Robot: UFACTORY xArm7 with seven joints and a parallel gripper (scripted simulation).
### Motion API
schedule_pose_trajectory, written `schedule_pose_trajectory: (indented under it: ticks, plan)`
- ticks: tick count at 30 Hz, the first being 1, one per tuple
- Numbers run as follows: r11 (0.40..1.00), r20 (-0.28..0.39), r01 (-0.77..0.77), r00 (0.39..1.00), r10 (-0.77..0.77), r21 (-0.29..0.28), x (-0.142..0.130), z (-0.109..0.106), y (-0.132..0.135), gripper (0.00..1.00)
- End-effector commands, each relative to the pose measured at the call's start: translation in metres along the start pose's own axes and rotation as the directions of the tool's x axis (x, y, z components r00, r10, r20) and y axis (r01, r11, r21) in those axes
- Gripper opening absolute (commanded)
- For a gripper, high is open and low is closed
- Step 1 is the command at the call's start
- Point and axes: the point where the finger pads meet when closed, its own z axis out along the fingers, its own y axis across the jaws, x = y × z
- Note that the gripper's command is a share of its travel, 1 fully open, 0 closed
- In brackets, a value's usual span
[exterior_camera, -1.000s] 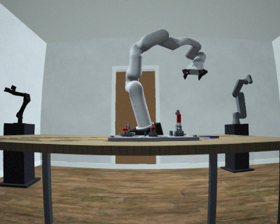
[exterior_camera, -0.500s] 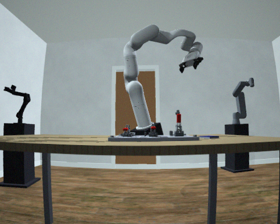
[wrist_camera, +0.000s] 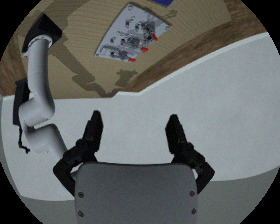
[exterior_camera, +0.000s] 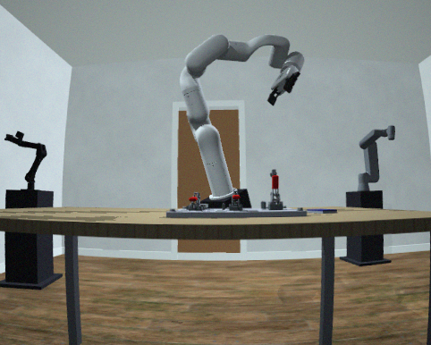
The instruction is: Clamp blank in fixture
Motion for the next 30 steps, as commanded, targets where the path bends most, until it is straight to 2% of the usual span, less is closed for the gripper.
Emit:
schedule_pose_trajectory:
  ticks: [1,3,4,9,10,15,16,21,22,27,28,30]
  plan:
    - [0.997,-0.013,-0.075,0.997,0.076,0.011,-0.015,0.007,0.005,1.00]
    - [0.997,-0.013,-0.075,0.997,0.076,0.011,-0.015,0.007,0.005,1.00]
    - [0.979,-0.026,-0.200,0.979,0.200,0.033,-0.040,0.022,0.010,1.00]
    - [0.979,-0.026,-0.200,0.979,0.200,0.033,-0.040,0.022,0.010,1.00]
    - [0.946,-0.035,-0.320,0.946,0.322,0.060,-0.063,0.039,0.014,1.00]
    - [0.946,-0.035,-0.320,0.946,0.322,0.060,-0.063,0.039,0.014,1.00]
    - [0.896,-0.039,-0.434,0.898,0.439,0.091,-0.085,0.058,0.015,1.00]
    - [0.896,-0.039,-0.434,0.898,0.439,0.091,-0.085,0.058,0.015,1.00]
    - [0.833,-0.037,-0.538,0.837,0.546,0.125,-0.105,0.077,0.014,1.00]
    - [0.833,-0.037,-0.538,0.837,0.546,0.125,-0.105,0.077,0.014,1.00]
    - [0.759,-0.030,-0.632,0.765,0.643,0.160,-0.123,0.098,0.011,1.00]
    - [0.759,-0.030,-0.632,0.765,0.643,0.160,-0.123,0.098,0.011,1.00]
